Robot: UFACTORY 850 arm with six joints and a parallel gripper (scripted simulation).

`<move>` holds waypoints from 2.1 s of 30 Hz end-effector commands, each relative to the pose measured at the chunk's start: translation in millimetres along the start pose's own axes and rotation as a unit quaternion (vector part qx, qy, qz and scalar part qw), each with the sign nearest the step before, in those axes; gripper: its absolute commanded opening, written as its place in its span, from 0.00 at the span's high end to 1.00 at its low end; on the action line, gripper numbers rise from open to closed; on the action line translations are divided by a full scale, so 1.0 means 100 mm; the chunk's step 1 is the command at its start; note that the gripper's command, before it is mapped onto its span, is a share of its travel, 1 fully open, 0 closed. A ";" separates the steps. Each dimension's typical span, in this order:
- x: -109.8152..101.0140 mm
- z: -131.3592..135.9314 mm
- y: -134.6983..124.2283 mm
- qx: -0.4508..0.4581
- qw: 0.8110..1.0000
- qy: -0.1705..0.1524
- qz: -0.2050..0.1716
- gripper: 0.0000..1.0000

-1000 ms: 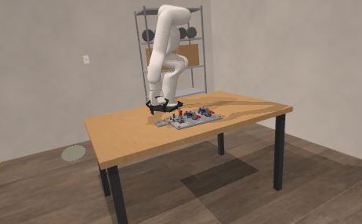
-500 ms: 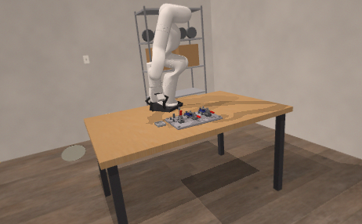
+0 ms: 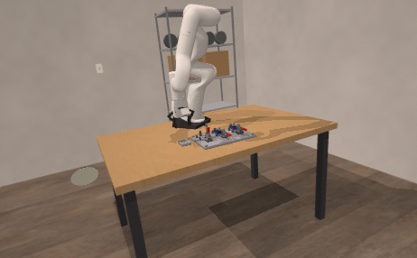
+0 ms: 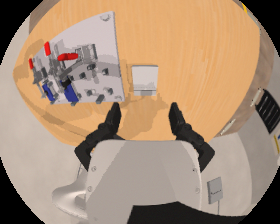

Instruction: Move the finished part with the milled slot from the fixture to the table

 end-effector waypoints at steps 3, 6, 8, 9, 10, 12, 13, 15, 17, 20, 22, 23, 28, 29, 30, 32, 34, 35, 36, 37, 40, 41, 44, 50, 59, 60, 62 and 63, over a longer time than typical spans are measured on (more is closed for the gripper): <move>-0.01 0.00 0.01 0.000 1.000 0.000 0.000 0.05; -0.01 0.00 0.01 0.000 1.000 0.000 0.000 0.05; -0.01 0.00 0.01 0.000 1.000 0.000 0.000 0.05; -0.01 0.00 0.01 0.000 1.000 0.000 0.000 0.05; -0.01 0.00 0.01 0.000 1.000 0.000 0.000 0.05; -0.01 0.00 0.01 0.000 1.000 0.000 0.000 0.05; -0.01 0.00 0.01 0.000 1.000 0.000 0.000 0.05; -0.02 0.00 0.01 0.000 1.000 0.000 0.000 0.05; -0.04 0.00 0.01 0.000 1.000 0.000 0.000 0.05; -0.09 0.00 0.01 0.000 1.000 0.000 0.000 0.05; -0.13 0.00 0.01 0.000 1.000 0.000 0.000 0.05; -0.15 0.00 0.01 0.000 1.000 0.000 0.000 0.05; -0.23 0.00 0.01 0.000 1.000 0.000 0.000 0.05; -0.26 0.00 0.01 0.000 1.000 0.000 0.000 0.05; -0.29 0.00 0.01 0.000 1.000 0.000 0.000 0.05; -0.36 0.00 0.01 0.000 1.000 0.000 0.000 0.05; -0.44 0.00 0.01 0.000 1.000 0.000 0.000 0.05; -0.47 0.00 0.01 0.000 1.000 0.000 0.000 0.05; -0.51 0.00 0.01 0.000 1.000 0.000 0.000 0.05; -0.55 0.00 0.01 0.000 1.000 0.000 0.000 0.05; -0.67 0.00 0.01 0.000 1.000 0.000 0.000 0.05; -0.70 0.00 0.01 0.000 1.000 0.000 0.000 0.05; -0.74 0.00 0.01 0.000 1.000 0.000 0.000 0.05; -0.89 0.00 0.01 0.000 1.000 0.000 0.000 0.05; -0.93 0.00 0.01 0.000 1.000 0.000 0.000 0.05; -0.93 0.00 0.01 0.000 1.000 0.000 0.000 0.05; -0.93 0.00 0.01 0.000 1.000 0.000 0.000 0.05; -0.93 0.00 0.01 0.000 1.000 0.000 0.000 0.05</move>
Point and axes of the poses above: the point where the finger pads meet when closed, its own x axis out along the fingers, its own z axis across the jaws, y = z × x, the point moved 2 cm from there along -x, back along the fingers, and after that the axes turned 14 degrees about x, right-handed, at the moved point
